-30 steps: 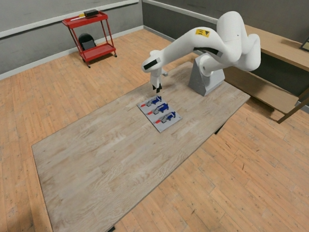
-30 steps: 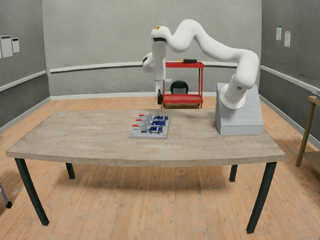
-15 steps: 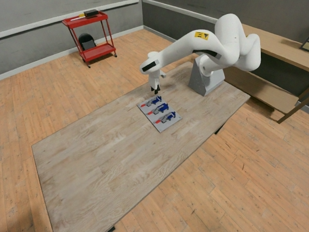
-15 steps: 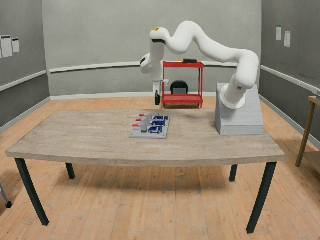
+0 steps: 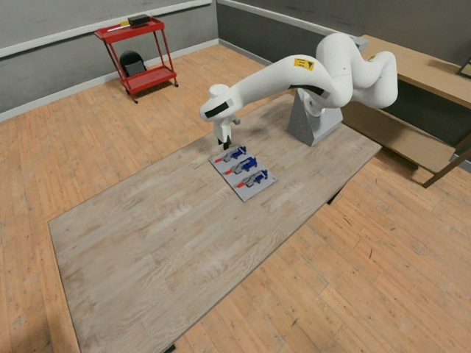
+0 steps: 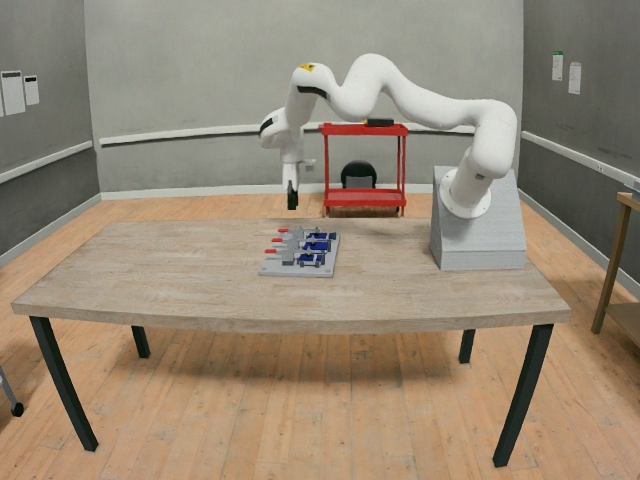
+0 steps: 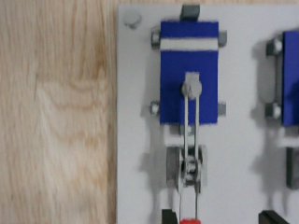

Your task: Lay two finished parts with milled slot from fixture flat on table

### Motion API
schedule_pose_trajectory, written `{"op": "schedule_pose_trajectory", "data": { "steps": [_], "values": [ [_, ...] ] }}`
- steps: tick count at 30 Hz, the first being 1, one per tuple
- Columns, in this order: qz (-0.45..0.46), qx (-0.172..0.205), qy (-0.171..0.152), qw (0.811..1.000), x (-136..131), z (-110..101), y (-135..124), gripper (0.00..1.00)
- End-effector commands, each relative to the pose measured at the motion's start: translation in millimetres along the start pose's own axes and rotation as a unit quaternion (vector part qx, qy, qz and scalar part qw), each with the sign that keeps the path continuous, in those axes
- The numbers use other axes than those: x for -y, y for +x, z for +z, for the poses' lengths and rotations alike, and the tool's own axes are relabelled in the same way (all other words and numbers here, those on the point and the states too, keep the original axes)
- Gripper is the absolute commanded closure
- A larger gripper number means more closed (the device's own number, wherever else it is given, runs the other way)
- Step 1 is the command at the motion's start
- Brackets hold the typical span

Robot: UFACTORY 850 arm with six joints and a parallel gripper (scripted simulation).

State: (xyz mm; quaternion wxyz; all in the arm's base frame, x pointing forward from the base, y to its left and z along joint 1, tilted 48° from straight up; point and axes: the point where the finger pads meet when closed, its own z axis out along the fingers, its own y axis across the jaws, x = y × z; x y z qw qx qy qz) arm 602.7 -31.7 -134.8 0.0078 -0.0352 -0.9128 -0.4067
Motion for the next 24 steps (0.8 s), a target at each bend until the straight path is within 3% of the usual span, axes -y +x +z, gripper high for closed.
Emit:
{"op": "schedule_pose_trajectory", "data": {
  "steps": [1,8,24],
  "values": [
    [0.001,-0.004,-0.002,1.000,1.8,0.4,-21.4,0.52],
    [0.001,-0.004,-0.002,1.000,1.8,0.5,-39.5,0.52],
    [0.001,-0.004,-0.002,1.000,1.8,11.8,-40.7,0.52]
  ]
}}
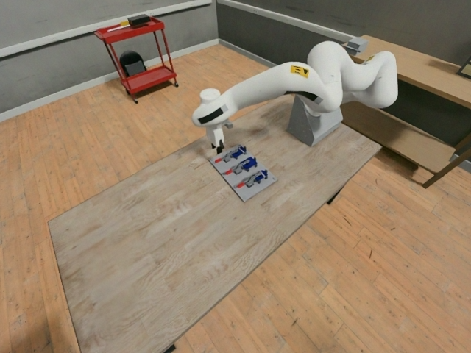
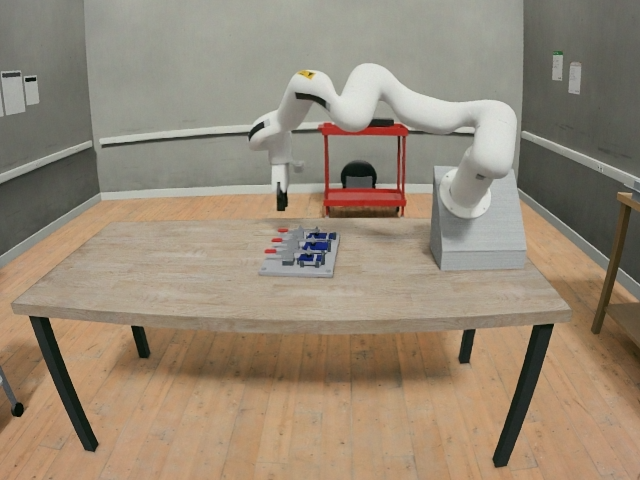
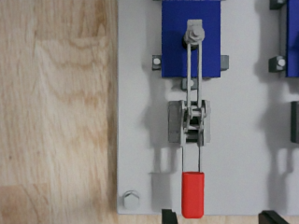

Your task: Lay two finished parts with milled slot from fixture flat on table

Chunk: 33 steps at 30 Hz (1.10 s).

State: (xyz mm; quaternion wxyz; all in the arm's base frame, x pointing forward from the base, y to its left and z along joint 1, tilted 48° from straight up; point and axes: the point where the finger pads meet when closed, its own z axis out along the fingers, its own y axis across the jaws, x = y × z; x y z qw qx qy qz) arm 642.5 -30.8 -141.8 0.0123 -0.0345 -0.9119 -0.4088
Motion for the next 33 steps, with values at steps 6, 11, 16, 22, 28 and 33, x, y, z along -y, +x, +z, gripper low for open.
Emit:
{"op": "schedule_pose_trajectory", "data": {
  "steps": [6,11,16,22,28,33],
  "values": [
    [0.000,0.001,0.000,1.000,0.0,27.3,-0.9,0.52],
    [0.000,0.001,0.000,1.000,0.0,39.5,-0.9,0.52],
    [0.000,0.001,0.000,1.000,0.0,57.5,-0.9,0.52],
    [0.000,0.001,0.000,1.000,0.1,70.1,-0.9,0.52],
    [0.000,0.001,0.000,1.000,0.1,72.5,-0.9,0.52],
    [0.000,0.001,0.000,1.000,0.1,72.7,-0.9,0.52]
  ]
}}
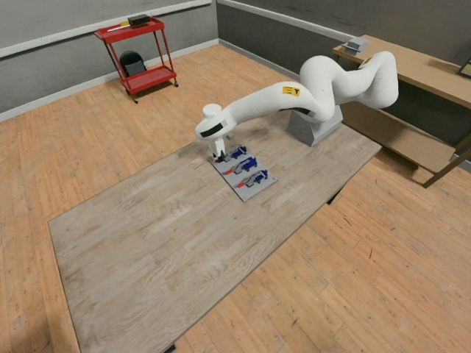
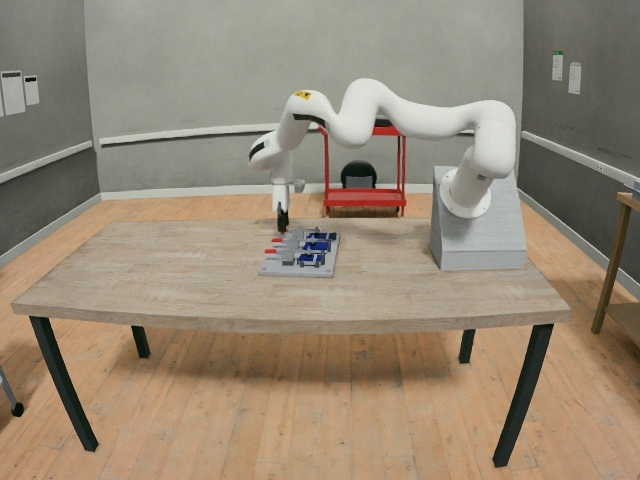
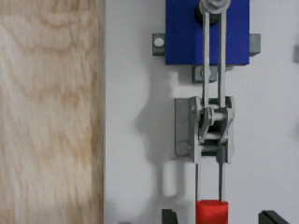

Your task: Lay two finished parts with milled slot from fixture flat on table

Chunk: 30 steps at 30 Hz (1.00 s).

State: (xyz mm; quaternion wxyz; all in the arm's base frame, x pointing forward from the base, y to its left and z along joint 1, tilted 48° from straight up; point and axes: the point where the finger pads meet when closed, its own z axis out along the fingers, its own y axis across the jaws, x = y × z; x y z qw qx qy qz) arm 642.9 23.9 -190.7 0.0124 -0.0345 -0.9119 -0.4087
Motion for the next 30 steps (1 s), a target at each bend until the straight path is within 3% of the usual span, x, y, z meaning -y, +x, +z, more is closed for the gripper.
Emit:
{"op": "schedule_pose_trajectory", "data": {
  "steps": [1,14,30],
  "values": [
    [0.000,0.001,0.000,1.000,0.0,-0.5,-0.9,0.52],
    [0.000,0.001,0.000,1.000,0.0,1.4,-0.9,0.52],
    [0.000,0.001,0.000,1.000,0.0,25.2,-1.8,0.52]
  ]
}}
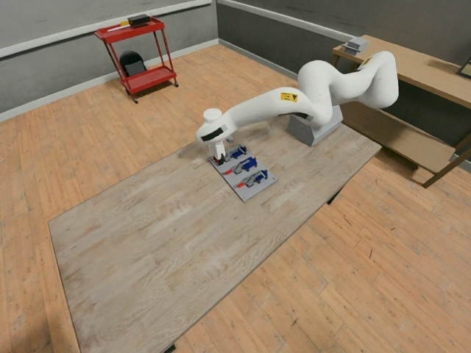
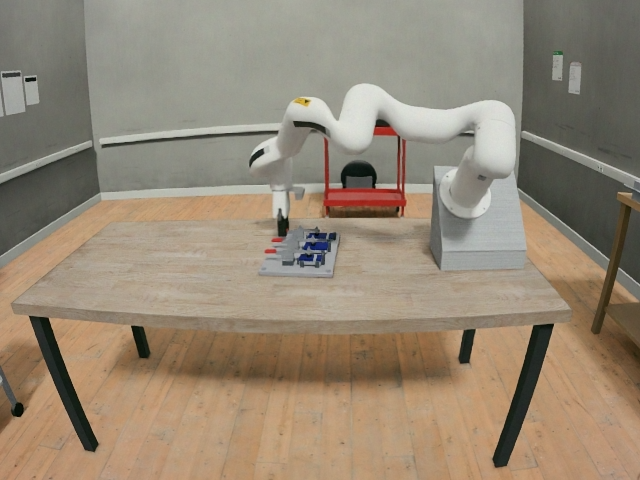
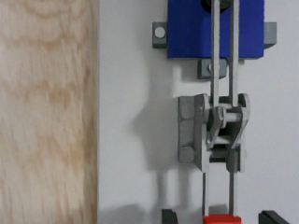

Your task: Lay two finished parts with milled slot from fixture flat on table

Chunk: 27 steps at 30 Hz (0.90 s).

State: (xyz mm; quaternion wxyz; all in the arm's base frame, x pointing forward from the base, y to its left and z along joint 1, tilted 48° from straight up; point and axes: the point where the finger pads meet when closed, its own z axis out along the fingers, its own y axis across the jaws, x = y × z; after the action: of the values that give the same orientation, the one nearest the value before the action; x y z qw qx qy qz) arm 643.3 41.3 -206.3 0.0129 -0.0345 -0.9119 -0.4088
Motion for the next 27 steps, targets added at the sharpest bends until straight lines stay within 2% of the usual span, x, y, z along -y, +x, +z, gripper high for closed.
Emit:
{"op": "schedule_pose_trajectory", "data": {
  "steps": [1,17,18,27],
  "values": [
    [0.000,0.001,0.000,1.000,0.0,2.6,-1.6,0.52],
    [0.000,0.001,0.000,1.000,0.0,3.6,-1.6,0.52],
    [0.000,0.001,0.000,1.000,0.0,3.6,-1.6,1.00],
    [0.000,0.001,0.000,1.000,0.0,3.5,-1.6,1.00]
  ]
}}
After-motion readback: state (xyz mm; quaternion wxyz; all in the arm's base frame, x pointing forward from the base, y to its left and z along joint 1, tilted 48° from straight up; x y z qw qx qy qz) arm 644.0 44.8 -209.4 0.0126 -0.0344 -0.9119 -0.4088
